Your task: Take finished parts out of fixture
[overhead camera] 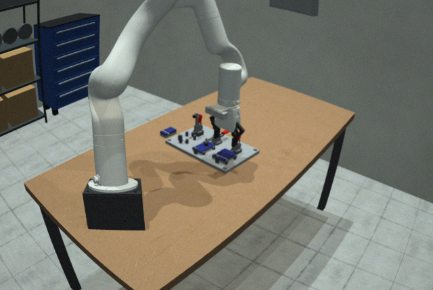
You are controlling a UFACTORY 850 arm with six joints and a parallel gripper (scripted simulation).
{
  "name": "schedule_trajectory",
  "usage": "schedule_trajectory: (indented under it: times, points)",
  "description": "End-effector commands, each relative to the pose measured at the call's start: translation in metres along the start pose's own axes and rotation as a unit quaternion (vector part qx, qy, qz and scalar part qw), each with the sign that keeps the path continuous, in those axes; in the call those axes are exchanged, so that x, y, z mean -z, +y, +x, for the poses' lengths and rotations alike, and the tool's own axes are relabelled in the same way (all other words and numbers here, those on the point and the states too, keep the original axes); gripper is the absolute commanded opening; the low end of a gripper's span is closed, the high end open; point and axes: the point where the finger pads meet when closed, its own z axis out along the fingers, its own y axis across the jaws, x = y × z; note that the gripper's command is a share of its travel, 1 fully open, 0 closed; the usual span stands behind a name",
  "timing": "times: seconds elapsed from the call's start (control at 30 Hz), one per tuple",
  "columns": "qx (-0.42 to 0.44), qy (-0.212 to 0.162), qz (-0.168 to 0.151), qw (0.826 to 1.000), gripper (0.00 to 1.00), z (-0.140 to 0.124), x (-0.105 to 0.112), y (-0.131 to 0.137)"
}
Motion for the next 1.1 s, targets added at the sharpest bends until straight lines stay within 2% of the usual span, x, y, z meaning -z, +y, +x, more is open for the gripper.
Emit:
schedule_trajectory:
  times: [0.0, 0.3, 1.07]
  points:
    - [0.0, -0.001, 0.0, 1.0, 1.0, -0.001, -0.012, 0.0]
    - [0.0, -0.001, 0.0, 1.0, 1.0, -0.001, -0.029, 0.0]
    - [0.0, -0.001, 0.0, 1.0, 1.0, -0.001, -0.03, 0.0]
